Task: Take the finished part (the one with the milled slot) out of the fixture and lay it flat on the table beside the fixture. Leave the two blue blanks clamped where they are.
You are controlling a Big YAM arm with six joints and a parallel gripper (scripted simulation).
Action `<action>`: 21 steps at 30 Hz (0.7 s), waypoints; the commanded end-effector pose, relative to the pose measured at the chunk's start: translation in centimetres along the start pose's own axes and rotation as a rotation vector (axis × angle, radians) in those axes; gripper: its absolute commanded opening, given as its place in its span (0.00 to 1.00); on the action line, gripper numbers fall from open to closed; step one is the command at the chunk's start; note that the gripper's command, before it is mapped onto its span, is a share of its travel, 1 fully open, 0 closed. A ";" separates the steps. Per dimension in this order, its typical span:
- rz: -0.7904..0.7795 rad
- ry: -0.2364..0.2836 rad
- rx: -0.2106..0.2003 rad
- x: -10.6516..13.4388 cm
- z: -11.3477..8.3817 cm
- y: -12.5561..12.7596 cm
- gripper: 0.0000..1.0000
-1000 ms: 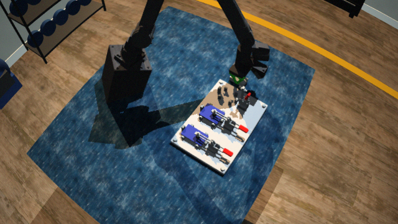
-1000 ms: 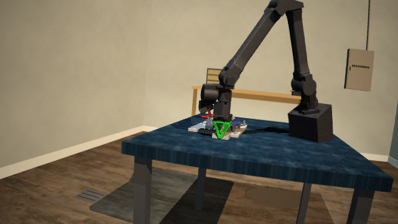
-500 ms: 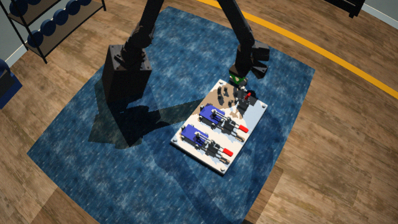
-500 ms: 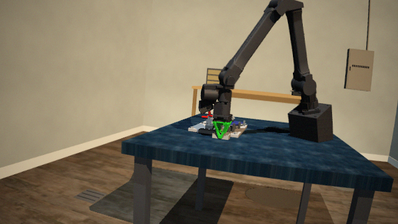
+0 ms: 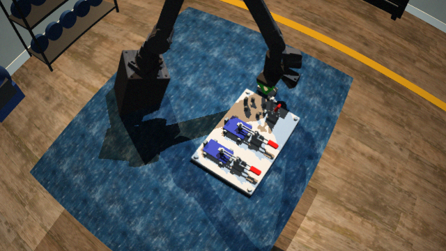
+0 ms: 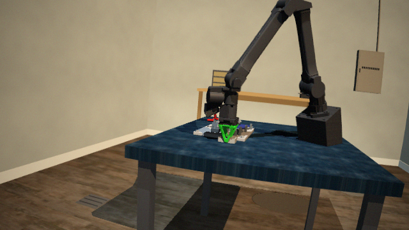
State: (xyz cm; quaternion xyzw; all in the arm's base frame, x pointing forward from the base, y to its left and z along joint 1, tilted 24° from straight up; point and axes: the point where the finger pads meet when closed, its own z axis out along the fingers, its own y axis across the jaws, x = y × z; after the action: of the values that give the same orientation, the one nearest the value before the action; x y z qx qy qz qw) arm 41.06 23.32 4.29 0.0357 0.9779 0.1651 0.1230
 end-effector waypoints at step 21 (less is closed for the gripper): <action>-0.004 -0.045 -0.027 -2.3 -0.6 1.9 0.00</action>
State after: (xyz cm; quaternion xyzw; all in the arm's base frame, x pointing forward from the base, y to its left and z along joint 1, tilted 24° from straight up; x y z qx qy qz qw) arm 41.06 23.32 4.28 0.0358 0.9779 0.1650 0.1229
